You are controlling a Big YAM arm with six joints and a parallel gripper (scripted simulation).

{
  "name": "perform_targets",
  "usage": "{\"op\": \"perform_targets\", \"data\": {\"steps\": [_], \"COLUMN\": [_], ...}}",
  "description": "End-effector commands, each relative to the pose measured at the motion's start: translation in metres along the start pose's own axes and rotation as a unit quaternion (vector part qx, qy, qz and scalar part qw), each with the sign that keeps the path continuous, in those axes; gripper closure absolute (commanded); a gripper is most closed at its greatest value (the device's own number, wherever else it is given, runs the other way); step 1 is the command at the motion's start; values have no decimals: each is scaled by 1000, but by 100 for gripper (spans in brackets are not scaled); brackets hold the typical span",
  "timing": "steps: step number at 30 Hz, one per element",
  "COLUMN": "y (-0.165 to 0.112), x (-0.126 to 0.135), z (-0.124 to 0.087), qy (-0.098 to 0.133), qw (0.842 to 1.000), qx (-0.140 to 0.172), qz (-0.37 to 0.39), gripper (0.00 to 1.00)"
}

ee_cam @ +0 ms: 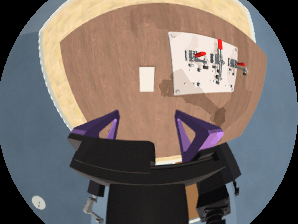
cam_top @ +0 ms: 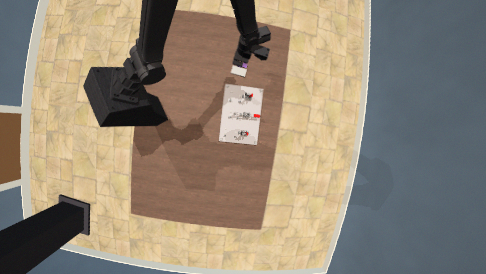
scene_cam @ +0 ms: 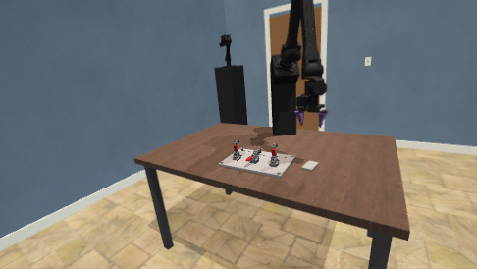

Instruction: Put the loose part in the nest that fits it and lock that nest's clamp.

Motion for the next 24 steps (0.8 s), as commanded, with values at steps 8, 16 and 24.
{"op": "perform_targets", "data": {"steps": [8, 16, 24], "y": [5, 8, 6], "x": [8, 9, 8], "z": [5, 17, 43], "qy": [1, 6, 5], "qw": [1000, 1000, 1000], "qx": [3, -7, -5], "qz": [3, 3, 3], "gripper": [8, 8, 8]}}
Point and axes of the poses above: the point where the finger pads meet when closed, its own z axis out along the fingers, its own x axis across the jaws, y = z × x, the point moved 7 cm from there along -z, back along the fingers, and after that the axes turned 11 degrees about -z, right-handed, at the moved point
